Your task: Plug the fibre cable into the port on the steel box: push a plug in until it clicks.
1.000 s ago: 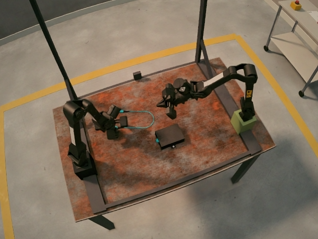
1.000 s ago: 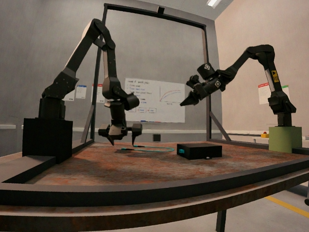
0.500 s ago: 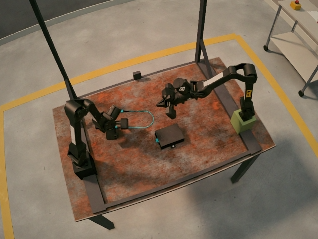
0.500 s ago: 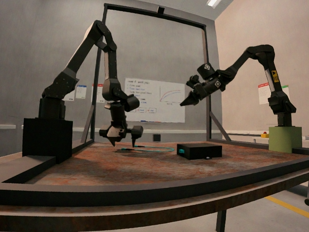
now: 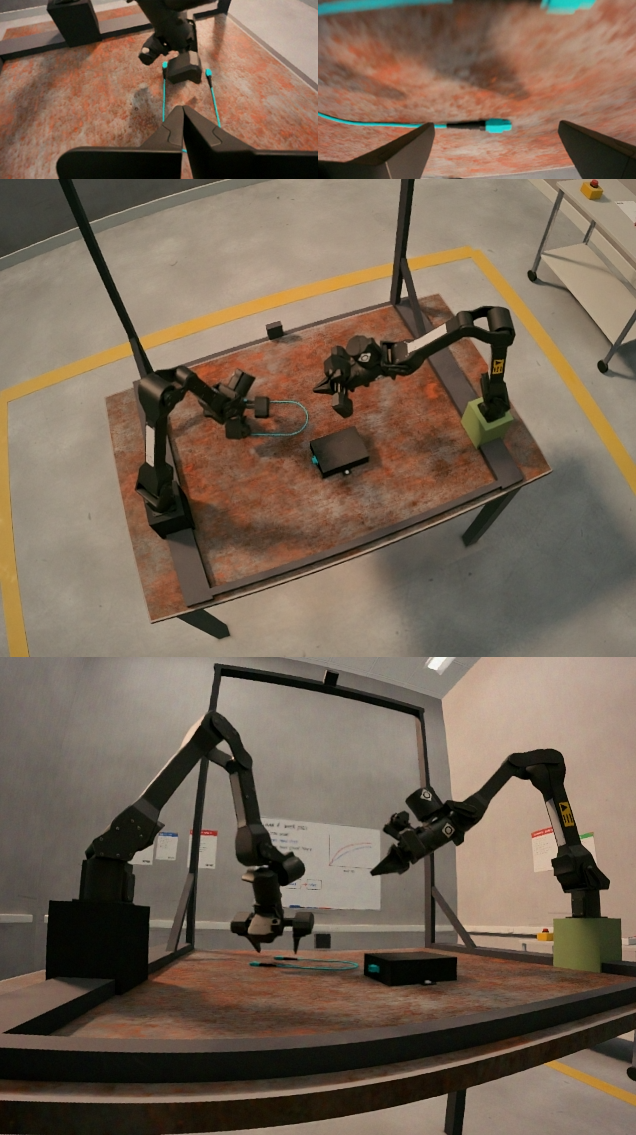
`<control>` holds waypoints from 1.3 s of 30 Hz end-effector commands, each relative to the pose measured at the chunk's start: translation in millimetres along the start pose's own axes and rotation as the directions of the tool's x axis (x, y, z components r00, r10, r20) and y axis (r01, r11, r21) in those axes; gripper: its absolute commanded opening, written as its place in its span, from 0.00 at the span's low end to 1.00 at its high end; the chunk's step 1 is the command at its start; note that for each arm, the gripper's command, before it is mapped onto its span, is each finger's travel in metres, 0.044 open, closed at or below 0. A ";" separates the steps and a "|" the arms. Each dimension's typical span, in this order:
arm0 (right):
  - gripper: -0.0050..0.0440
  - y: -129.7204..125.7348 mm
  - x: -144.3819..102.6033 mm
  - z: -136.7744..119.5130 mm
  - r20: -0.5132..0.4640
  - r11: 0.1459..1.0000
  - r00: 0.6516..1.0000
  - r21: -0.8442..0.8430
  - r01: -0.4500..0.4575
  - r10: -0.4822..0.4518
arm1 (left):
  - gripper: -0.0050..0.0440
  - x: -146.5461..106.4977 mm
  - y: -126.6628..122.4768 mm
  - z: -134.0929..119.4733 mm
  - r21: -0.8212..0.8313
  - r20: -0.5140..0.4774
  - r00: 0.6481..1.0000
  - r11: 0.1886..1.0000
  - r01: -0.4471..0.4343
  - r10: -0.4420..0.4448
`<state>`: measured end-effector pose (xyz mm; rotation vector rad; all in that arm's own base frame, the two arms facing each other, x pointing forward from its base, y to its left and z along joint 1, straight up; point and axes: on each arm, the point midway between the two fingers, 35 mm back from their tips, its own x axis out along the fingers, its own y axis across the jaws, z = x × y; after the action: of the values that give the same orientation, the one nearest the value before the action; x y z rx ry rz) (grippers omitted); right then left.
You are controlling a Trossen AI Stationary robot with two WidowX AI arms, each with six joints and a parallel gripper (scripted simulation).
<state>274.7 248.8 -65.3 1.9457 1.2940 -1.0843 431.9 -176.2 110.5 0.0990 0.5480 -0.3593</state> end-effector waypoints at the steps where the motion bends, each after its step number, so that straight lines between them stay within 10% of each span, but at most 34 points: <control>1: 1.00 2.8 12.1 -25.7 -0.009 1.000 1.000 -0.011 0.003 -0.003 | 0.00 -3.1 0.9 8.7 0.001 0.022 1.000 1.000 -0.003 0.003; 21: 1.00 -8.2 27.3 -45.6 -0.005 0.999 1.000 -0.038 0.024 -0.024 | 0.00 -3.1 0.9 8.7 0.001 0.022 1.000 1.000 -0.003 0.003; 31: 0.61 33.9 -3.6 -70.3 -0.072 0.996 0.997 -0.076 -0.040 0.035 | 0.00 -3.1 0.9 8.7 0.001 0.022 1.000 1.000 -0.003 0.003; 39: 0.40 41.6 -5.8 -72.3 -0.015 0.871 0.999 -0.490 -0.046 0.044 | 0.00 -3.1 0.9 8.7 0.001 0.022 1.000 1.000 -0.003 0.003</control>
<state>331.5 283.1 -28.6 1.7028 1.3402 -0.7482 431.9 -176.2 110.5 0.0990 0.5480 -0.3593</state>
